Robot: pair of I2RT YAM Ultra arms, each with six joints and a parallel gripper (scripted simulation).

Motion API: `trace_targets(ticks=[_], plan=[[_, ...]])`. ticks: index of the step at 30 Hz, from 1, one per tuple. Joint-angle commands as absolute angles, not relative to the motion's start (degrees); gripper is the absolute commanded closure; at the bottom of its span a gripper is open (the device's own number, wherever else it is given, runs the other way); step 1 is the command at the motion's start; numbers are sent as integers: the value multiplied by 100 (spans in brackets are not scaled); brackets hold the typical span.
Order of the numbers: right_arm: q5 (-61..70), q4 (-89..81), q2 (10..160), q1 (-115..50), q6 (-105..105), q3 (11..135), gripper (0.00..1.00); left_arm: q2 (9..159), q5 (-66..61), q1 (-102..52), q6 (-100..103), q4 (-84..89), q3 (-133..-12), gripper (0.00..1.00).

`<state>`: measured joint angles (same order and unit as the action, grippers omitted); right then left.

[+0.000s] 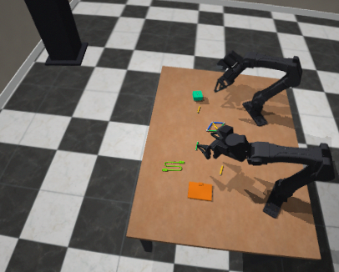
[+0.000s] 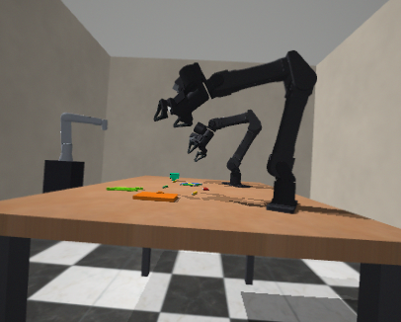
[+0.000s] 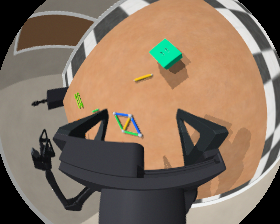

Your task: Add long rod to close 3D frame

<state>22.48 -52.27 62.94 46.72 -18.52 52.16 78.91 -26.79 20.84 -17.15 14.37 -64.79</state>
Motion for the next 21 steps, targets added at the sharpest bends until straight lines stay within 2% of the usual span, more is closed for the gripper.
trace_targets(ticks=[1, 11, 21], plan=[[1834, -4628, 5920, 4024, -1325, 4849, 0, 7416, -1825, 1852, -1500, 2025, -6004, 0], [695, -3595, 5641, 1418, -459, 3995, 0, 6615, -304, 860, -428, 2754, -4522, 0], [74, -3082, 5989, 101, 24, 3772, 0, 6601, 73, 352, 84, 2915, -4033, 0]])
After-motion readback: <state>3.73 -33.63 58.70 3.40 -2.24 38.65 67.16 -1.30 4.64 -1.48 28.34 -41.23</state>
